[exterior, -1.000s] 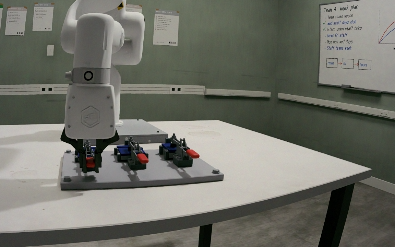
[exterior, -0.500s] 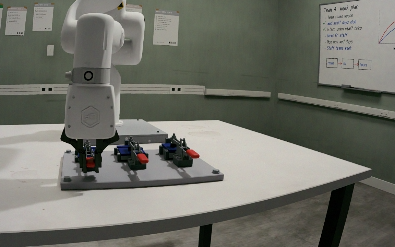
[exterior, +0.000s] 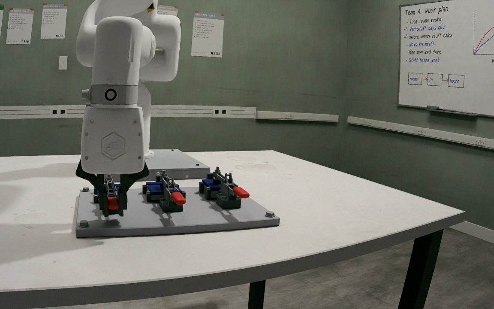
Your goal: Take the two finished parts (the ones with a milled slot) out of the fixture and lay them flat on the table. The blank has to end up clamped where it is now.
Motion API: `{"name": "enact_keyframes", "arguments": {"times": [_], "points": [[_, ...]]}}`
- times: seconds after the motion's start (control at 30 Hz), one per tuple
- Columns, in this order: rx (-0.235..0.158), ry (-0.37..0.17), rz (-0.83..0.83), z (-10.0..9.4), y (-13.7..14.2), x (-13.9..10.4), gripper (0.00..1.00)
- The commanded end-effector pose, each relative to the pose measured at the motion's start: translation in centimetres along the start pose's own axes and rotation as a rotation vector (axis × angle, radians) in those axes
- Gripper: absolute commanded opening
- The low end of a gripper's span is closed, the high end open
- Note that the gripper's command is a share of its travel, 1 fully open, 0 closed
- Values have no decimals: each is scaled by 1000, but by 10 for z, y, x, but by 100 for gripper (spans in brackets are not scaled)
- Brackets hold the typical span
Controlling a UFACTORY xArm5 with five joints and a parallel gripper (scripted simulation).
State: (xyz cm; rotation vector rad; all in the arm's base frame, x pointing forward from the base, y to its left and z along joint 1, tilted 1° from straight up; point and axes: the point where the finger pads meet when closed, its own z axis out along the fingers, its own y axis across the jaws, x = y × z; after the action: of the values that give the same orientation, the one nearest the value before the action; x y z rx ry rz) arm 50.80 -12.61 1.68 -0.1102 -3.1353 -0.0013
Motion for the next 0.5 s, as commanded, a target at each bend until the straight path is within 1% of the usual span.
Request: {"name": "enact_keyframes", "arguments": {"times": [0.0,0.47], "points": [[1,-4,0,-3,0,-1,0],[1,-4,0,-7,0,0,0]]}}
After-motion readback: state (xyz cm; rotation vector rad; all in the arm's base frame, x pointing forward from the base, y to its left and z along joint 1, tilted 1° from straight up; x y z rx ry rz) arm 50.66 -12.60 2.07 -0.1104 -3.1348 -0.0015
